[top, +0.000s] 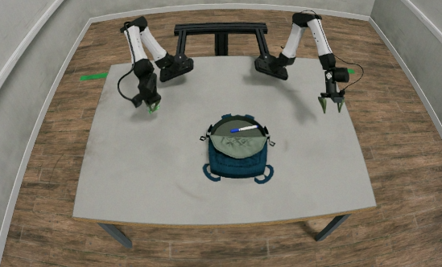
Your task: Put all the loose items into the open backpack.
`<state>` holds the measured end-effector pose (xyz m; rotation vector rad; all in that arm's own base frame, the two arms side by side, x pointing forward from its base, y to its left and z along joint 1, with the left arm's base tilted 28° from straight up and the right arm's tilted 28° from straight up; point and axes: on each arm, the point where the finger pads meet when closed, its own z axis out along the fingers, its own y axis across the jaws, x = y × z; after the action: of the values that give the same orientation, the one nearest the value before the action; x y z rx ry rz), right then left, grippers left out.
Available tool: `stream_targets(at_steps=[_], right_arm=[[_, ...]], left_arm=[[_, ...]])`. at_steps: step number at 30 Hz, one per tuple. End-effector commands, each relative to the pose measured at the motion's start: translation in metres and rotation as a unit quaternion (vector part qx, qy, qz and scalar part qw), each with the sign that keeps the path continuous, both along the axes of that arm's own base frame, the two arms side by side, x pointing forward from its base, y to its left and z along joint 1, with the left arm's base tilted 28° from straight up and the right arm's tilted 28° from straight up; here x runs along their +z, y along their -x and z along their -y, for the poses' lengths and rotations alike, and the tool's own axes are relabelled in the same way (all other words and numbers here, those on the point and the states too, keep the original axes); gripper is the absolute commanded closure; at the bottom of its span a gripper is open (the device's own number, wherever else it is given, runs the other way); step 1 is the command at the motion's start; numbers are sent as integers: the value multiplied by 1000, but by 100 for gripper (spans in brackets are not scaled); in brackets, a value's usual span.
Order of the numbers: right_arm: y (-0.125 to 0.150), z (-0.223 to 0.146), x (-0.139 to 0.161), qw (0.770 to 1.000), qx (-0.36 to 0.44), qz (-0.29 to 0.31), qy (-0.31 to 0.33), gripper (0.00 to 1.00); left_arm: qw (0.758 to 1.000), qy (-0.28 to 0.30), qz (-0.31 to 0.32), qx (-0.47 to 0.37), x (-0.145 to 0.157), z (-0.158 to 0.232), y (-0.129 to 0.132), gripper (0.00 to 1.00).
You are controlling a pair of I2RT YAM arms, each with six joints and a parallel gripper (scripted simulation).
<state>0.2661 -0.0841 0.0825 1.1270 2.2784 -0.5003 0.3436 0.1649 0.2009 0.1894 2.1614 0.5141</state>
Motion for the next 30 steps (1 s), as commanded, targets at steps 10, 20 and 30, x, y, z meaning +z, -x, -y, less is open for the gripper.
stream_targets(at_steps=[10,20,30], right_arm=[[0,-60,-29,979,174,-101,38,71],[-11,-108,-45,935,311,-158,64,71],[-16,-153,-67,866,439,-218,93,71]], left_arm=[[1000,-2,5,-2,4,1,-1,10],[1000,-2,5,-2,4,1,-1,10],[1000,-2,5,-2,4,1,-1,10]])
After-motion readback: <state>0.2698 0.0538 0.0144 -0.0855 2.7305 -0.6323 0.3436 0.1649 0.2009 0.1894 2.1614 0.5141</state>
